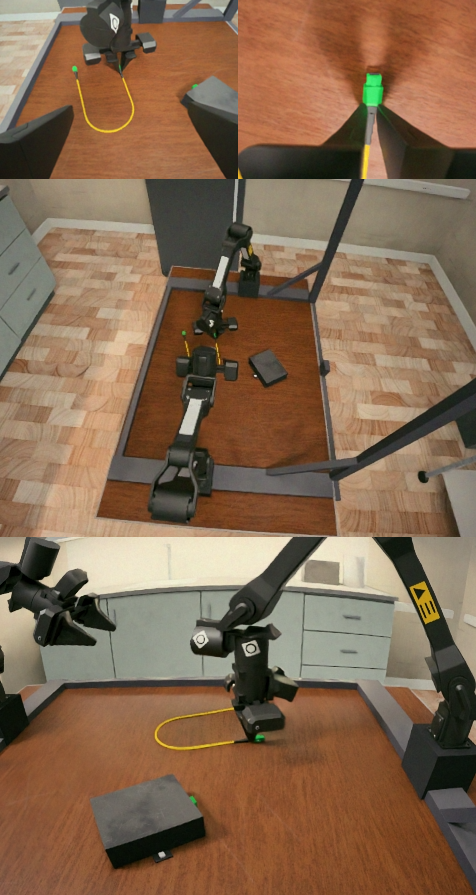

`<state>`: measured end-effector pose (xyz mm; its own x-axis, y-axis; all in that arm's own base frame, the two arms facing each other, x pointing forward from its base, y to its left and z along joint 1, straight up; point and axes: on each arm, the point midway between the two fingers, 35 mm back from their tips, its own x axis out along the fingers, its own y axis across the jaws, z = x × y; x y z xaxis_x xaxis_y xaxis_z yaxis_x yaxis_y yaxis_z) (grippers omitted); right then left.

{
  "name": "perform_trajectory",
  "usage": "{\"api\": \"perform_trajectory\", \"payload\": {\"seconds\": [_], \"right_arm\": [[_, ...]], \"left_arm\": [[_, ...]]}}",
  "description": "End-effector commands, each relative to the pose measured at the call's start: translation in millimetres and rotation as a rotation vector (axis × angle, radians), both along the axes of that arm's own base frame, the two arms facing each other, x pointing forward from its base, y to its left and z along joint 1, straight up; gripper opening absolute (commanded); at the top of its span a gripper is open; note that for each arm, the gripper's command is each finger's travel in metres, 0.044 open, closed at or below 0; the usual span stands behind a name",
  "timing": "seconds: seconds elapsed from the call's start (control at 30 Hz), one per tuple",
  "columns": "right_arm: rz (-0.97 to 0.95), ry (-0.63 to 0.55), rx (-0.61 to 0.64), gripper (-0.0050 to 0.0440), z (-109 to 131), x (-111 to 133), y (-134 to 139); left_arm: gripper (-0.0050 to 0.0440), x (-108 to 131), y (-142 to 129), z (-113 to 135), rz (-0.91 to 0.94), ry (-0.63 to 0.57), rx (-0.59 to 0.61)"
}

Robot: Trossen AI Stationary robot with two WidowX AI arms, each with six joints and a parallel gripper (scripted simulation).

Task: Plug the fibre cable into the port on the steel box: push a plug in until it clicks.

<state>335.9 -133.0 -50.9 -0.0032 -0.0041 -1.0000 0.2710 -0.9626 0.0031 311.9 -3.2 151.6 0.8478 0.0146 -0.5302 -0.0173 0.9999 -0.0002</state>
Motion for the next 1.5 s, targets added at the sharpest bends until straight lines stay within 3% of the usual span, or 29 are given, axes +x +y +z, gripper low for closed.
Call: {"api": "perform_trajectory", "payload": {"seconds": [0.0,0.3,0.43,0.6,0.77,0.83,1.07,1.47], "right_arm": [[-0.006,-0.021,-0.009,0.0,6.2,4.5,-2.3],[-0.007,-0.042,-0.017,-0.0003,43.0,8.4,-4.1],[-0.007,-0.029,-0.012,-0.0005,38.9,5.3,6.4],[-0.007,-0.028,-0.006,-0.0043,35.0,10.2,47.1],[-0.007,-0.008,0.001,-0.005,24.7,14.4,101.7],[-0.007,-0.008,0.001,-0.005,24.7,14.4,101.7],[-0.004,-0.022,0.002,-0.005,23.3,25.7,149.2],[0.151,-0.021,-0.001,-0.005,22.6,25.9,153.6]], "left_arm": [[0.044,1.1,-0.2,5.8,0.001,-0.017,0.0],[0.044,1.1,-0.2,5.8,0.001,-0.017,0.0],[0.044,1.1,-0.2,5.8,0.001,-0.017,0.0],[0.044,3.8,-1.0,7.2,-0.047,-0.009,0.006],[0.044,3.2,-6.0,3.5,-0.254,0.015,0.017],[0.044,3.2,-6.0,3.5,-0.254,0.015,0.017],[0.044,-1.8,-10.1,6.8,-0.487,-0.019,0.011],[0.044,-5.1,-11.7,5.6,-0.535,-0.029,0.003]]}}
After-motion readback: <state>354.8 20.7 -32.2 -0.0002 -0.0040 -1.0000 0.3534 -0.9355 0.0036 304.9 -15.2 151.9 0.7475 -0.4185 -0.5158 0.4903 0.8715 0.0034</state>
